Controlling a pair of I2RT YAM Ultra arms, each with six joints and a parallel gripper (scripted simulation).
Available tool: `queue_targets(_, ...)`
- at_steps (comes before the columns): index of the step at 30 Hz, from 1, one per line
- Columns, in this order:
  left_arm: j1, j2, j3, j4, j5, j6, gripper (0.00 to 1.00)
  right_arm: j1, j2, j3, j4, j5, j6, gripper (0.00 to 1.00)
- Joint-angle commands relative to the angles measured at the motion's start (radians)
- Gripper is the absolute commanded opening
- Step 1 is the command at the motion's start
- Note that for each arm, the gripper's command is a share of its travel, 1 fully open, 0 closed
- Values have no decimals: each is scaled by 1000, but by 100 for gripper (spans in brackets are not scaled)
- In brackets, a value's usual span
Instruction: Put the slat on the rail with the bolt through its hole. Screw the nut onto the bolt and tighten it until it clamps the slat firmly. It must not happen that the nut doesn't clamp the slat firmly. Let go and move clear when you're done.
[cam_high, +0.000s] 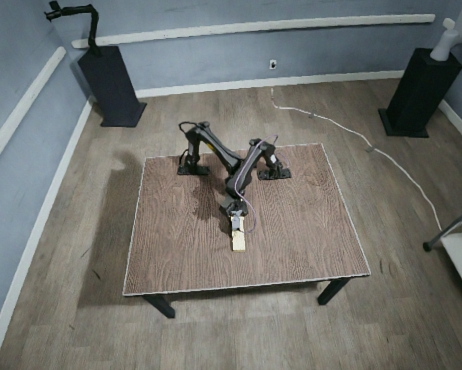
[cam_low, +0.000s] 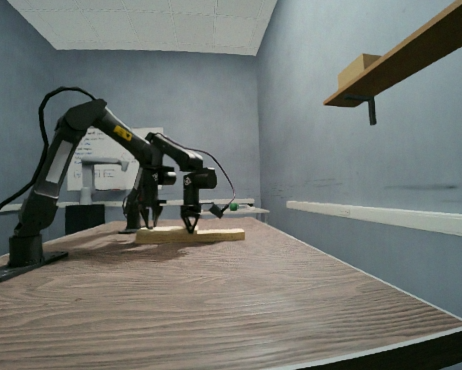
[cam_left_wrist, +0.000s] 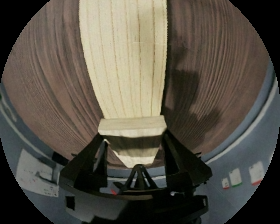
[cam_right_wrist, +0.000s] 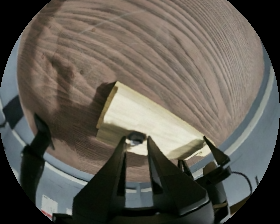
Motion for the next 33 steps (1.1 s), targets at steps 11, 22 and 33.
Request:
queue_targets(11,0,-8,5,1,-1,0,72,0,-6,4,1,0,0,11)
queue_targets(22,0,-8,5,1,-1,0,72,0,-6,4,1,0,0,11)
queue_targets(33,0,-8,5,1,-1,0,72,0,-6,4,1,0,0,11)
